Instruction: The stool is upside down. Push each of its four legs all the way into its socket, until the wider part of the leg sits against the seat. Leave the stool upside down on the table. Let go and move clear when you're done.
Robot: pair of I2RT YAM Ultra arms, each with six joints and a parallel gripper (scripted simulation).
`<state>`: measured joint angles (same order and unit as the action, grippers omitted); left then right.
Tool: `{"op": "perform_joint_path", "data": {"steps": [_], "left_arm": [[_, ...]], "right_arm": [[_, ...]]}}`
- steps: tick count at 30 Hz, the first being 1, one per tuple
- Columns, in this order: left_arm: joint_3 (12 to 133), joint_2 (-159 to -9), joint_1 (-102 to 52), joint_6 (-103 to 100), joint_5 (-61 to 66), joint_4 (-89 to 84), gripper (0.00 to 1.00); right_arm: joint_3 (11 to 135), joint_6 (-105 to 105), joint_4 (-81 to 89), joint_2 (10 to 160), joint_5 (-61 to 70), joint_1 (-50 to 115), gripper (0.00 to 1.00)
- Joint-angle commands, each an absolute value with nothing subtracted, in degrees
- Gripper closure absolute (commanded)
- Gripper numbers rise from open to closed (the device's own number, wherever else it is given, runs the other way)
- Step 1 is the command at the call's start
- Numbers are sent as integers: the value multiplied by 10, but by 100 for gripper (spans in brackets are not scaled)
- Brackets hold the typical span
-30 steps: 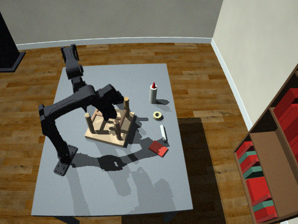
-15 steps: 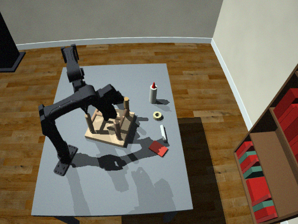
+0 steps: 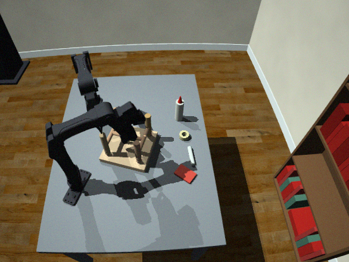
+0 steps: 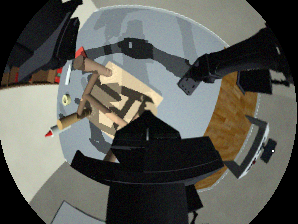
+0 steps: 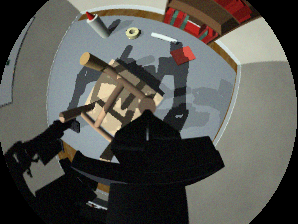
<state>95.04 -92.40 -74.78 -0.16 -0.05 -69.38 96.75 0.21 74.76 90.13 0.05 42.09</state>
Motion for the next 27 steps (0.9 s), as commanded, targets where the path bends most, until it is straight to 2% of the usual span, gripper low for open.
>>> {"op": "perform_joint_path", "data": {"steps": [1, 21, 27], "left_arm": [[959, -907, -747, 1, 2, -689, 100], [959, -907, -747, 1, 2, -689, 100], [902, -935, -748, -1, 0, -682, 100]], "right_arm": [[957, 4, 728, 883, 1, 424, 100], [905, 1, 689, 874, 2, 428, 100], [894, 2, 708, 899, 1, 422, 100]]}}
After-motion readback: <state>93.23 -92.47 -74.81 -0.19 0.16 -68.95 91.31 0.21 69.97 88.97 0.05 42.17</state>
